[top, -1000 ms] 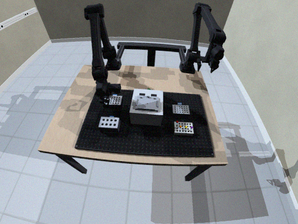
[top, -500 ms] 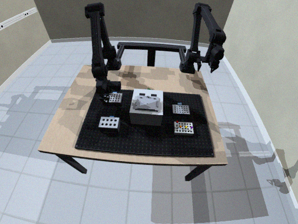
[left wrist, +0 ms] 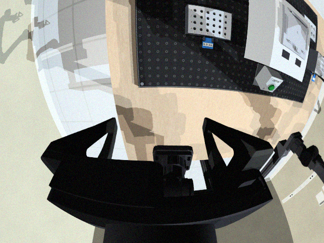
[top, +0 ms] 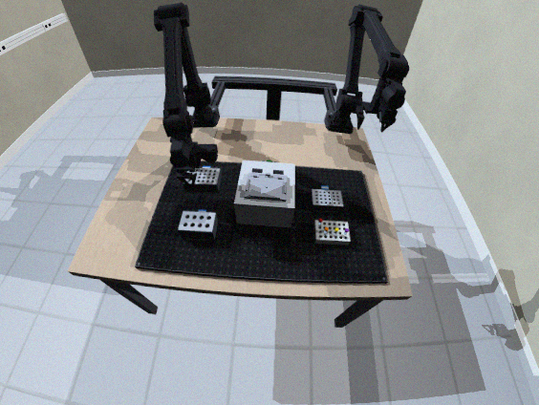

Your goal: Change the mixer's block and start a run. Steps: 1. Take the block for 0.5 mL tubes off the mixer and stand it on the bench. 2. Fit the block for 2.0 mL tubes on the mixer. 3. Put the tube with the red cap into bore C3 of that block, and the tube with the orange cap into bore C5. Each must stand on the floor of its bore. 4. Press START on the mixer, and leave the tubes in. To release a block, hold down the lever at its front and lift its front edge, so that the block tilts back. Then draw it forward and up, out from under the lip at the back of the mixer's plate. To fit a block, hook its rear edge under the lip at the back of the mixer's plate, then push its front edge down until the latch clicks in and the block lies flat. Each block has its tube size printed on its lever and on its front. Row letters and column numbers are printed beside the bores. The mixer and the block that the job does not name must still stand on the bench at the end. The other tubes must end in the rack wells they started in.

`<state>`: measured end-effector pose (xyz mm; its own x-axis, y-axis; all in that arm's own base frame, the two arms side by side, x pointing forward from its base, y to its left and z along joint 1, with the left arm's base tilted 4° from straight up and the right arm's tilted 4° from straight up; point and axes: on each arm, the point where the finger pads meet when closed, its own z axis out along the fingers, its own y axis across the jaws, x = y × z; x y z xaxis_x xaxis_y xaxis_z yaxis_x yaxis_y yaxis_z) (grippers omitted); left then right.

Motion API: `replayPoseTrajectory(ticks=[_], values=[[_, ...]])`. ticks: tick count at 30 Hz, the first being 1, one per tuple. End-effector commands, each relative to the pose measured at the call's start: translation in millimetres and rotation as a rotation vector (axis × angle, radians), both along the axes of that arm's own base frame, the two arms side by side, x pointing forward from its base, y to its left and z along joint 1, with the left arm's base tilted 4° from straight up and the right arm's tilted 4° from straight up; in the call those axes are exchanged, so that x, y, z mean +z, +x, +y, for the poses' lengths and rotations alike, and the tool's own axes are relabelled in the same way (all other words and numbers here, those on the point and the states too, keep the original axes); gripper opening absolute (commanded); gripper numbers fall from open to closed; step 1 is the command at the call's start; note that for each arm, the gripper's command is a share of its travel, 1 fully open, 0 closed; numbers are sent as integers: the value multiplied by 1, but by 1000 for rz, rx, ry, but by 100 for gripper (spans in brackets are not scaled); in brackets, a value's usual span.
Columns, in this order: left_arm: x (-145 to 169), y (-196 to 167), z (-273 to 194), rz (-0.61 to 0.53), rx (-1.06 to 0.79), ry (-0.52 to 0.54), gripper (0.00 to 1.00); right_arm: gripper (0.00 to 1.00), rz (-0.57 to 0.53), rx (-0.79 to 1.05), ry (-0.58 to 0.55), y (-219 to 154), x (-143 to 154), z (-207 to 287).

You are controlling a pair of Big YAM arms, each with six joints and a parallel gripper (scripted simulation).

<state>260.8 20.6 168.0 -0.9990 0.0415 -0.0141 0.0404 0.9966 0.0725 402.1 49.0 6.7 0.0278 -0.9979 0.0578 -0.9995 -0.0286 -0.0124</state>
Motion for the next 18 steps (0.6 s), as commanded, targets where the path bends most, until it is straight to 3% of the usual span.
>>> replayPoseTrajectory(ticks=[1,14,18], values=[[5,4,2,-30,13,0,100,0,-87,23,17,31,24,13],[5,4,2,-29,13,-1,100,0,-66,24,24,12,34,19],[5,4,2,-28,13,-1,100,0,-85,15,28,21,48,27]])
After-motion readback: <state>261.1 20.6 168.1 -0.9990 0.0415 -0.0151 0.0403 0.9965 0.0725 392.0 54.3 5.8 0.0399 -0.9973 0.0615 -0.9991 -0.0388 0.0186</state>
